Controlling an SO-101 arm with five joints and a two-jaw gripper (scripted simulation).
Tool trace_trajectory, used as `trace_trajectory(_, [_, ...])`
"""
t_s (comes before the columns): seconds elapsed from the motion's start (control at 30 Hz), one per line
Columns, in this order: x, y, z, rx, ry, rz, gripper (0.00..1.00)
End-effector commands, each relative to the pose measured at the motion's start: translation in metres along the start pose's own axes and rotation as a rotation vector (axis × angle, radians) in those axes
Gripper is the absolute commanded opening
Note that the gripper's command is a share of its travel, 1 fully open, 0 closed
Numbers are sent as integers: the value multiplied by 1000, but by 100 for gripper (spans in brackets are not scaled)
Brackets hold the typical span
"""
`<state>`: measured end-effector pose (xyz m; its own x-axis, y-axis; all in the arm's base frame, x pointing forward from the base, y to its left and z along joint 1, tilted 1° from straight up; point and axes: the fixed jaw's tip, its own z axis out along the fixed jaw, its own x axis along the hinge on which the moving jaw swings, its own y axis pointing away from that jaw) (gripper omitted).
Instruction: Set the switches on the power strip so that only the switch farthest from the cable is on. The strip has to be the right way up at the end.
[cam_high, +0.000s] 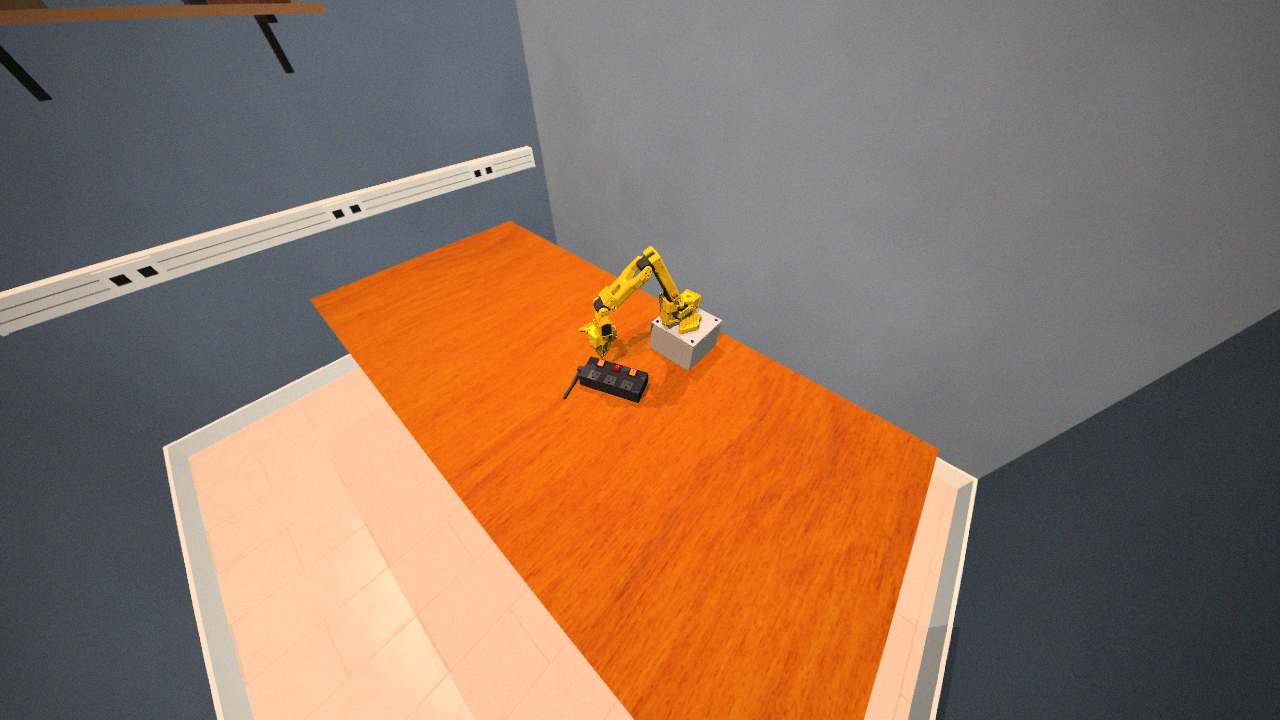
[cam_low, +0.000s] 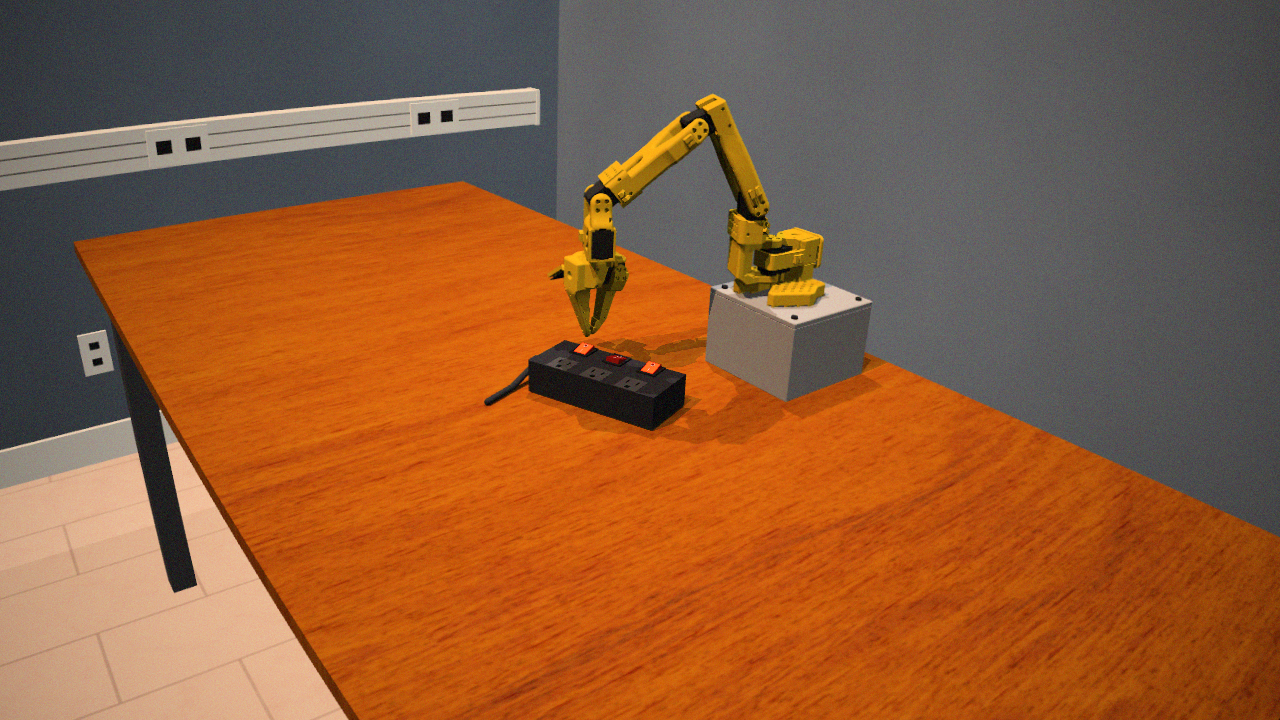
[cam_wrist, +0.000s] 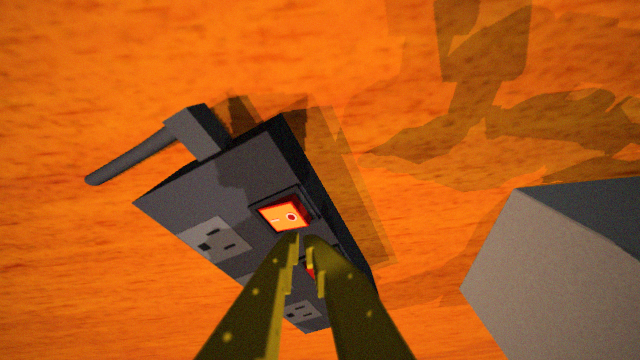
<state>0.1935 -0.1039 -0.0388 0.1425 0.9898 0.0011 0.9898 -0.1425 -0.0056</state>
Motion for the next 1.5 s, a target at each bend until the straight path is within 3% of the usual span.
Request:
trace_trajectory(0.0, [-2,-1,-1,1,1,5,0])
trace_trajectory(1.47, [-3,1,9,1,1,4,0])
